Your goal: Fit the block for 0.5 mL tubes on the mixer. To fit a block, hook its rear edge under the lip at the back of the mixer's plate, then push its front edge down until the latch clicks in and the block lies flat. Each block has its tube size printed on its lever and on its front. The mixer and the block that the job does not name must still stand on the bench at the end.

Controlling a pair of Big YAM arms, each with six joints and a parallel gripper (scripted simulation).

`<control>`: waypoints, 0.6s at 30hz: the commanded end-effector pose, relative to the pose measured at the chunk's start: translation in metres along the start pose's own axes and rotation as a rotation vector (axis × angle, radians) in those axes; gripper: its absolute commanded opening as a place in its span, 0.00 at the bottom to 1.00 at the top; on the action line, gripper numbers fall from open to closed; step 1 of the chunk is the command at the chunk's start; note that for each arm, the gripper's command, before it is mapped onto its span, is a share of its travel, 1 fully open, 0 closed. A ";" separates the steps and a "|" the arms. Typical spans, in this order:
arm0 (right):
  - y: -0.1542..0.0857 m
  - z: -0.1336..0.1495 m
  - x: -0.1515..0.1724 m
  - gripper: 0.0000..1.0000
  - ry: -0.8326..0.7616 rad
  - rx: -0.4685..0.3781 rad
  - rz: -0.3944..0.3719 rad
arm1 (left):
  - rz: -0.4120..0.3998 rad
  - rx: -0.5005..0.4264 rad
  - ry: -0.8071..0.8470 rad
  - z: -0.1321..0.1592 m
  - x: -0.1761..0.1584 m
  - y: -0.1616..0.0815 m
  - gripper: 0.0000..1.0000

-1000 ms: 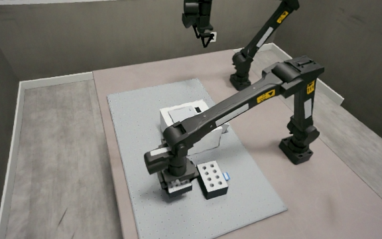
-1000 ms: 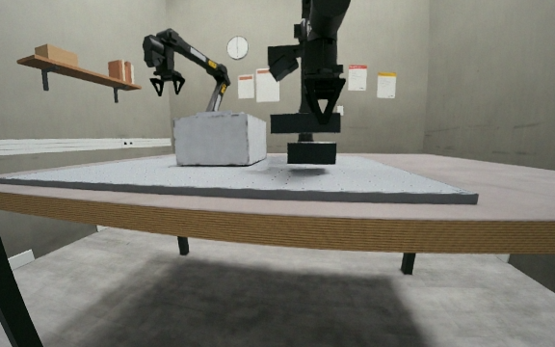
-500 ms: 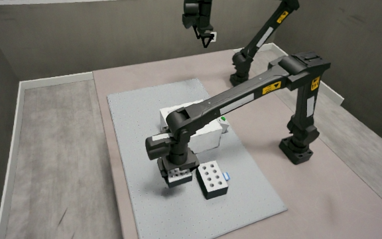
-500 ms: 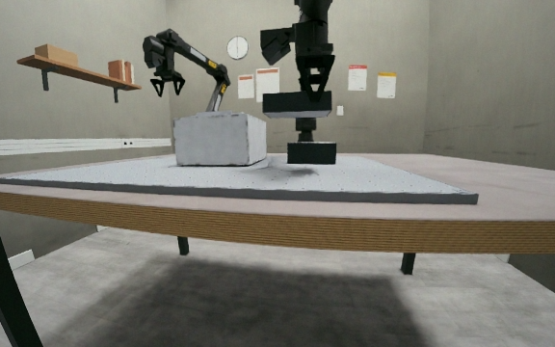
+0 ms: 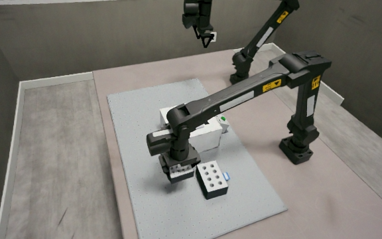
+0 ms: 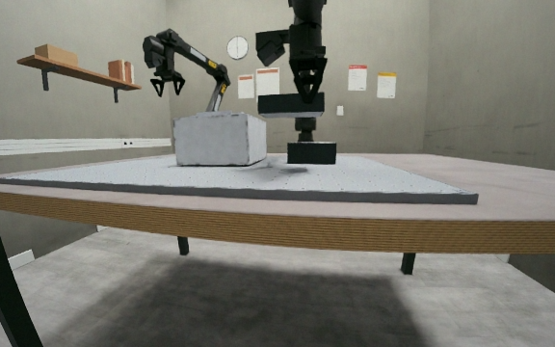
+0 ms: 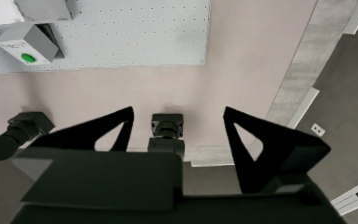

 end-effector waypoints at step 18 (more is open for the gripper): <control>-0.034 -0.008 -0.003 1.00 0.011 -0.076 0.031 | -0.080 -0.027 -0.015 -0.008 -0.022 -0.063 0.00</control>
Point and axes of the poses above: on each arm, the point where the finger pads meet when closed, its own y axis out along the fingers, its own x axis across the jaws, z = x × y, the point moved 6 cm from there along -y, back along the fingers, and after that the axes turned 14 degrees about -y, right-handed, at the moved point
